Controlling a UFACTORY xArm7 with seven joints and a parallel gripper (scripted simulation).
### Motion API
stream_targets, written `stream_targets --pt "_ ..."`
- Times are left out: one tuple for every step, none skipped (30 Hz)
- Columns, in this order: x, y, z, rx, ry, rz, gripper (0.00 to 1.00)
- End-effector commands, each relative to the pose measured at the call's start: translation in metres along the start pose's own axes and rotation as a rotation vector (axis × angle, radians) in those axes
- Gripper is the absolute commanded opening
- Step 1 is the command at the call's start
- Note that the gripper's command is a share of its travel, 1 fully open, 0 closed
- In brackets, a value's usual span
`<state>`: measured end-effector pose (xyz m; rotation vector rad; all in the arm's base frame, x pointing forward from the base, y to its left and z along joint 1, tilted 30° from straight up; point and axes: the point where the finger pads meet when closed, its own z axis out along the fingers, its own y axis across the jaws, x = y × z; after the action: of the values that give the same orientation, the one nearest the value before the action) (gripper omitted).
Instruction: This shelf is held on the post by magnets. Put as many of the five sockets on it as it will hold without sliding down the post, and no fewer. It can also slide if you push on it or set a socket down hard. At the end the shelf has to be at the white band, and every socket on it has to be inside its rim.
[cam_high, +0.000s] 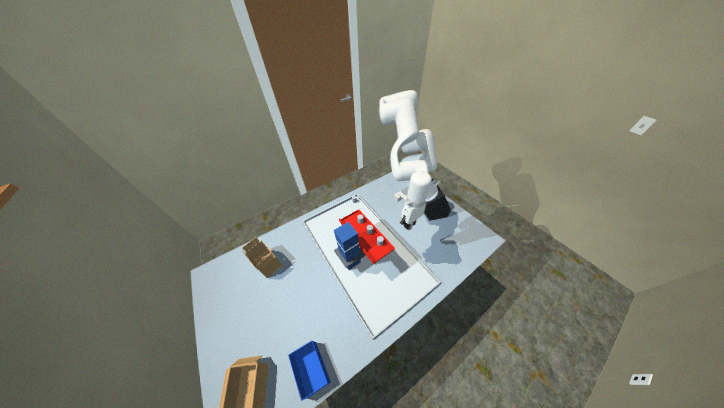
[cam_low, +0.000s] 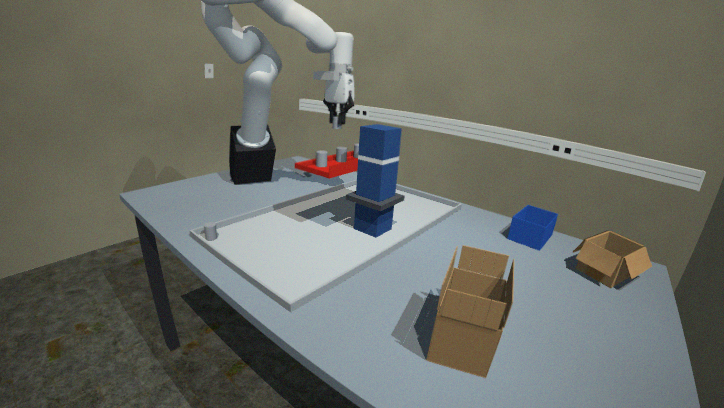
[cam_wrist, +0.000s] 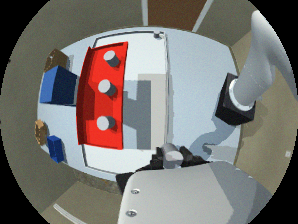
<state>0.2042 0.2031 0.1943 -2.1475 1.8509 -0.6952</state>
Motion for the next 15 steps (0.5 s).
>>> stream_targets --pt "0.002 -0.001 -0.002 0.002 -0.006 -0.001 0.0" --pt "0.001 -0.002 -0.002 0.002 -0.007 -0.001 0.0" --pt "0.0 -0.01 -0.004 0.001 -0.009 -0.003 0.0" --pt "0.0 -0.01 -0.004 0.001 -0.009 -0.003 0.0" --pt "0.0 -0.01 -0.004 0.001 -0.009 -0.003 0.0" --pt "-0.003 -0.026 -0.006 -0.001 -0.012 -0.006 0.0" --pt "-0.006 -0.05 -0.008 -0.003 -0.015 -0.008 0.0" --pt "-0.006 -0.05 -0.008 -0.003 -0.015 -0.008 0.0" --pt "-0.006 -0.078 -0.008 -0.003 -0.016 -0.007 0.0" --pt "-0.006 -0.078 -0.008 -0.003 -0.016 -0.007 0.0" --pt "-0.006 -0.078 -0.008 -0.003 -0.016 -0.007 0.0" --pt "-0.003 -0.105 -0.005 -0.001 -0.014 -0.005 0.0" --pt "-0.003 -0.105 -0.005 -0.001 -0.014 -0.005 0.0" --pt "-0.003 -0.105 -0.005 -0.001 -0.014 -0.005 0.0" --pt "0.0 -0.125 -0.003 0.0 -0.011 -0.002 0.0"
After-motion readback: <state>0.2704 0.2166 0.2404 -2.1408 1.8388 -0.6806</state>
